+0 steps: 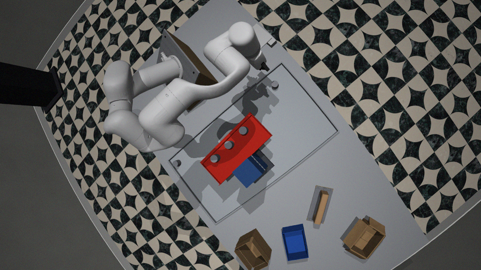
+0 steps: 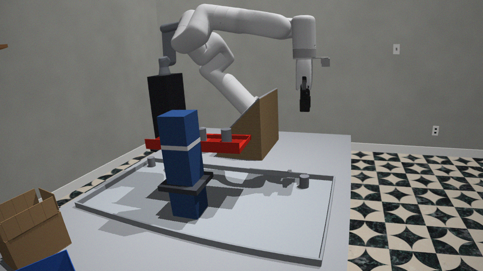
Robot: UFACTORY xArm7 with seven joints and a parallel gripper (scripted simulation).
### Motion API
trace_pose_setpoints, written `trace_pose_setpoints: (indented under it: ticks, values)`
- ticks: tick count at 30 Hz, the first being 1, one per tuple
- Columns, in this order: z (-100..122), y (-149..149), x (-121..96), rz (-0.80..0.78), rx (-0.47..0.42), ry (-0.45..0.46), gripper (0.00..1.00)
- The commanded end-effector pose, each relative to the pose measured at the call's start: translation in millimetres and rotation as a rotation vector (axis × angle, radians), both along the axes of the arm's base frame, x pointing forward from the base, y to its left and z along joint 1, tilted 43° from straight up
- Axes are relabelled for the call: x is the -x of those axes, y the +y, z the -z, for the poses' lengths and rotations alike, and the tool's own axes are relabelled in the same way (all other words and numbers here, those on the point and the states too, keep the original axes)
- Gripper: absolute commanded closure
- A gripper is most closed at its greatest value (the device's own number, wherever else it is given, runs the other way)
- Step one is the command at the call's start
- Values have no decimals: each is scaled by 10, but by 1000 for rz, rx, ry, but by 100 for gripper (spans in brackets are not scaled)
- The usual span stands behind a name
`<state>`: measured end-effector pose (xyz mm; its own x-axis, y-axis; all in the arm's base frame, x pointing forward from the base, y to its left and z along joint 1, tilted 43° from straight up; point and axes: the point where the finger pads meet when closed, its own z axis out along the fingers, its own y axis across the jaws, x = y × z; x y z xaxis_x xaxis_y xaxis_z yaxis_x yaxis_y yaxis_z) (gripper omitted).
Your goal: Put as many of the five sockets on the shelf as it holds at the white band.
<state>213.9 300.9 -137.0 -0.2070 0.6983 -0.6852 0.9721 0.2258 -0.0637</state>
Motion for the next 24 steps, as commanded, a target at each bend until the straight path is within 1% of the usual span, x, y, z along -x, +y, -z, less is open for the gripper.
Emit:
trace_pose_setpoints:
  ticks: [1, 8, 12, 15, 18, 20, 24]
  values:
    - [13, 42, -2, 1, -2, -3, 39]
    - [16, 40, -4, 1, -2, -3, 39]
    - [67, 2, -43, 1, -2, -3, 39]
    - [167, -74, -118, 1, -2, -3, 39]
    - [322, -191, -235, 1, -2, -3, 39]
    - [322, -191, -235, 1, -2, -3, 39]
    - [584, -388, -432, 1, -2, -3, 39]
